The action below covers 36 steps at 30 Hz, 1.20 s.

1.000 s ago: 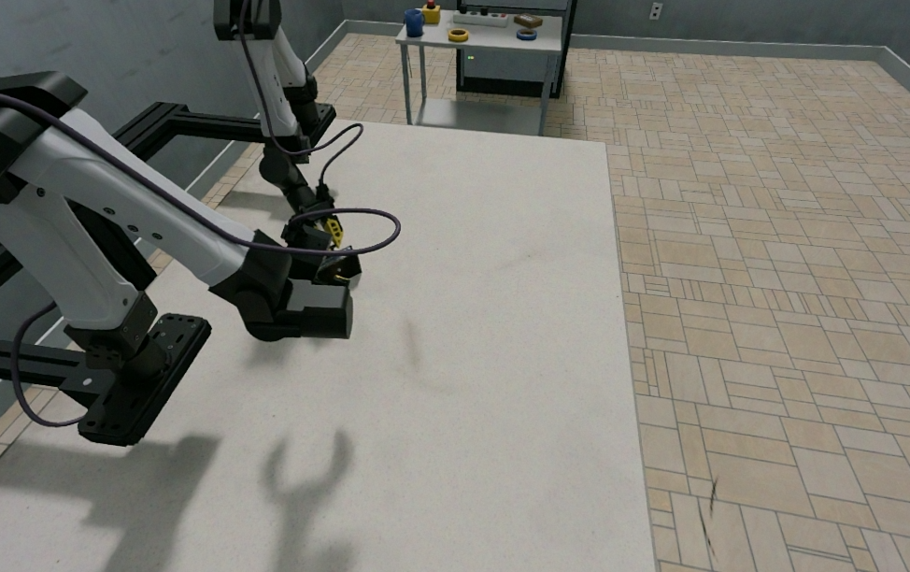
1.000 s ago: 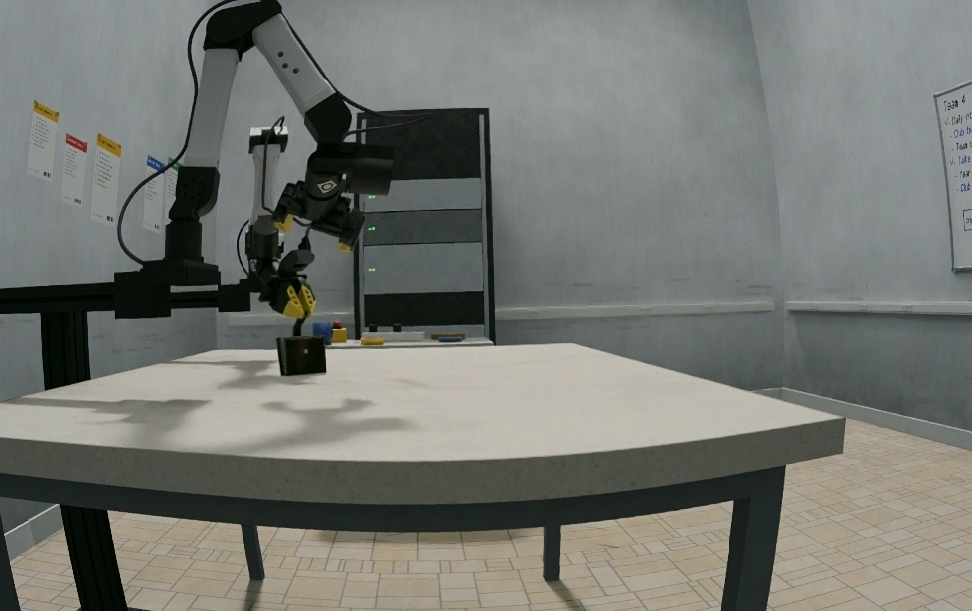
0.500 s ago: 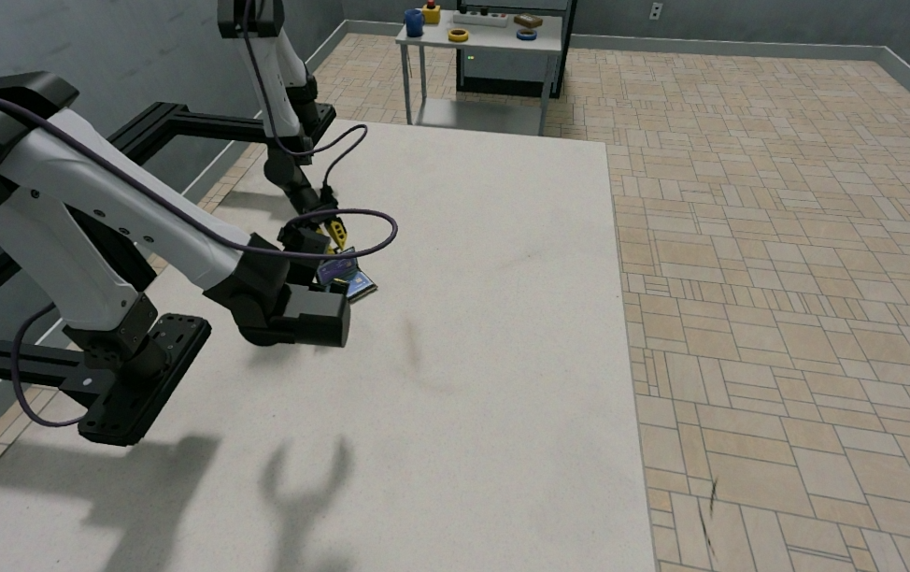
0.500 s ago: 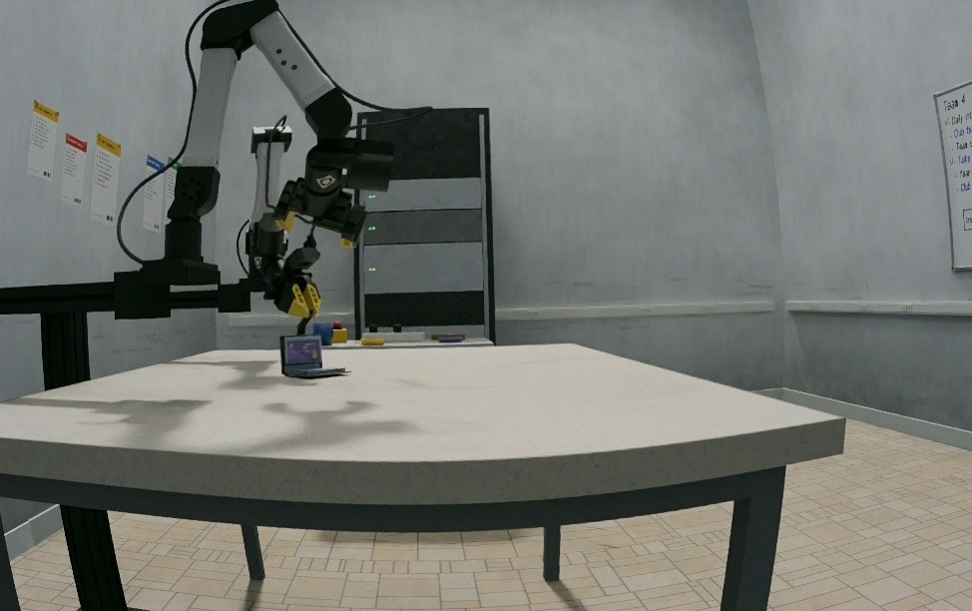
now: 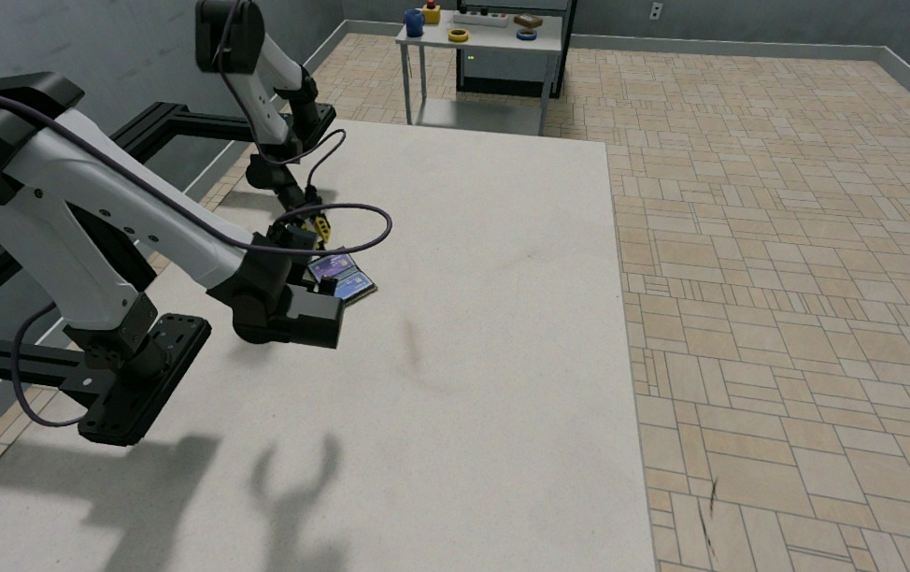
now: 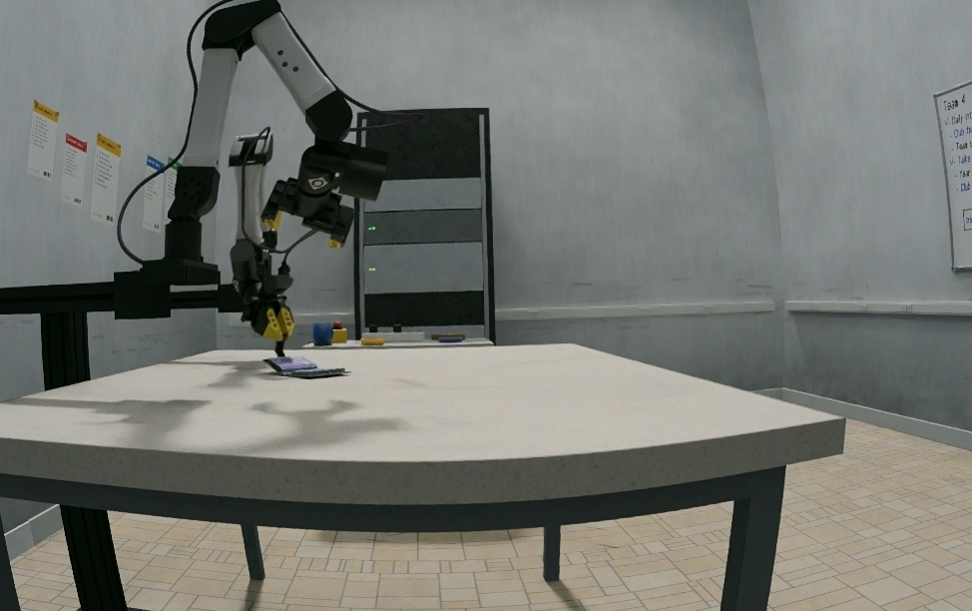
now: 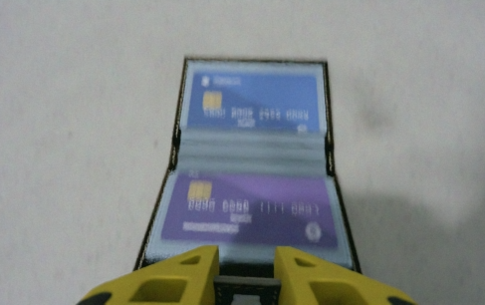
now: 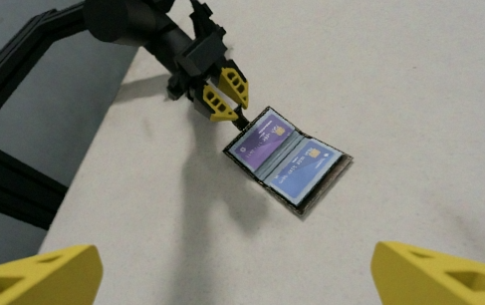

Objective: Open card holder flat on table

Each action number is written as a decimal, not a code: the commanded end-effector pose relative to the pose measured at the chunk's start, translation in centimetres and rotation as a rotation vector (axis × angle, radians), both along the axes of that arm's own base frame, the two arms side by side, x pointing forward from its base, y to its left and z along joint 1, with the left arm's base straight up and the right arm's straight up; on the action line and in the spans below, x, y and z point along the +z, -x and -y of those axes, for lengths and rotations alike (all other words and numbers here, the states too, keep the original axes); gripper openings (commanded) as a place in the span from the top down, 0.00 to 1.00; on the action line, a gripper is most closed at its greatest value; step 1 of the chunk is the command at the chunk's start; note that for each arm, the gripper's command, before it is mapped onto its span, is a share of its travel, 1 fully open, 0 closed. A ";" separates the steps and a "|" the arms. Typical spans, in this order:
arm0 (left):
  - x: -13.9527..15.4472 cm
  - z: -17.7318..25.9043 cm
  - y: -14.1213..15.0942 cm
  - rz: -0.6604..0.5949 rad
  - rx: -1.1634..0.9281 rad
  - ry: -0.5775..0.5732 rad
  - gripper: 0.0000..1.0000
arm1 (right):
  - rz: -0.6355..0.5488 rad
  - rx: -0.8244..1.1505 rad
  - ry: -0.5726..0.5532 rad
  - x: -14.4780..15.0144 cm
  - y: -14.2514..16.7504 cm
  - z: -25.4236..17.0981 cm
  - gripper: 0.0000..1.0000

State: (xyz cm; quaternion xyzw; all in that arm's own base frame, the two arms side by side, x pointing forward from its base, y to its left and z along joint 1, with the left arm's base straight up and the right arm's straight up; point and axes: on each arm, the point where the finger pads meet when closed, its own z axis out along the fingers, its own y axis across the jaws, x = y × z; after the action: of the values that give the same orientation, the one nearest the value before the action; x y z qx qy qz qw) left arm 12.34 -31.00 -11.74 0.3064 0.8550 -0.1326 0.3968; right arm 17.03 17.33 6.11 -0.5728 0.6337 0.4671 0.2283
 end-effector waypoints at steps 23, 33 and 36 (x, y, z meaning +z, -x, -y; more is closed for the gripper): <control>-0.2 -0.2 1.3 0.033 -0.003 0.070 0.58 | -0.054 0.038 -0.020 -0.8 1.2 -2.3 0.00; -0.4 1.2 1.3 -0.026 -0.035 0.033 0.39 | -0.064 0.036 0.024 -0.9 1.2 -2.4 0.00; -0.4 1.9 0.9 -0.058 -0.040 -0.007 0.39 | -0.071 0.036 0.088 -1.0 1.0 -2.5 0.00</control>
State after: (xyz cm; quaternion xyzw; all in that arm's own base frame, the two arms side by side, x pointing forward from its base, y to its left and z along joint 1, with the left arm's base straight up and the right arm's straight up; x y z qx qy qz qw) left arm 11.15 -31.68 -12.59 0.3099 0.8525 -0.1530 0.3922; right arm 15.53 19.44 4.58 -0.5662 0.6413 0.4853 0.1806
